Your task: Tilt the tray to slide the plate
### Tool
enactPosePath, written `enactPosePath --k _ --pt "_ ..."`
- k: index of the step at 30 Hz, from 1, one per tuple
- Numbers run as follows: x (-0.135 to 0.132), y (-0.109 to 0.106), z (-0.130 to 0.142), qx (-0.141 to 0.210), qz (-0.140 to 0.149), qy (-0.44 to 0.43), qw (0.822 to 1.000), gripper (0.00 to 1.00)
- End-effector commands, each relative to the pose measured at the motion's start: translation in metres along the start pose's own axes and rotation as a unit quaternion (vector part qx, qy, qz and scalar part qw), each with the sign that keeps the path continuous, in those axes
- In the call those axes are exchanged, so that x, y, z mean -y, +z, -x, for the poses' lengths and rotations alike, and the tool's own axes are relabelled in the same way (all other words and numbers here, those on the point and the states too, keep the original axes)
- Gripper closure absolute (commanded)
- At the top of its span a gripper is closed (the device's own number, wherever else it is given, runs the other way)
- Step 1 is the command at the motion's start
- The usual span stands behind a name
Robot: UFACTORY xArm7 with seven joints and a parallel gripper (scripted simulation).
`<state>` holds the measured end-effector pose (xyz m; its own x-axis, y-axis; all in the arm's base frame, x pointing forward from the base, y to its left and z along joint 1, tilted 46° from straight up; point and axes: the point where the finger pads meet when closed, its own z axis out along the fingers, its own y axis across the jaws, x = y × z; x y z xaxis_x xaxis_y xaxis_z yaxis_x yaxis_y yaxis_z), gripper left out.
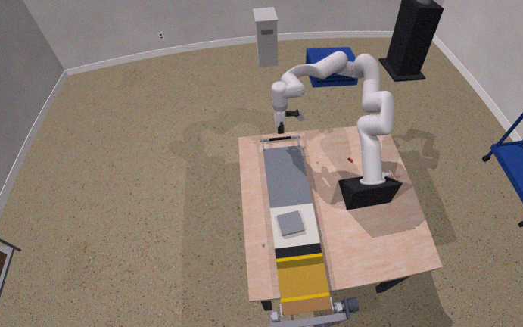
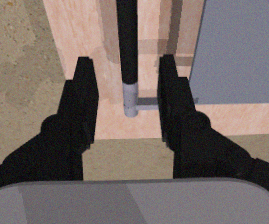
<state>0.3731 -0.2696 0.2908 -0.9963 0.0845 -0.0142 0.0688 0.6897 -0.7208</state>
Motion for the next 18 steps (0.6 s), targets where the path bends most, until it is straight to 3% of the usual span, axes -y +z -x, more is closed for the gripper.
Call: enactPosePath --k 1,18 --pt "0.0 0.0 0.001 0.002 0.0 0.0 1.0 0.6" --pt "0.0 0.017 0.001 0.002 0.0 0.0 1.0 0.6"
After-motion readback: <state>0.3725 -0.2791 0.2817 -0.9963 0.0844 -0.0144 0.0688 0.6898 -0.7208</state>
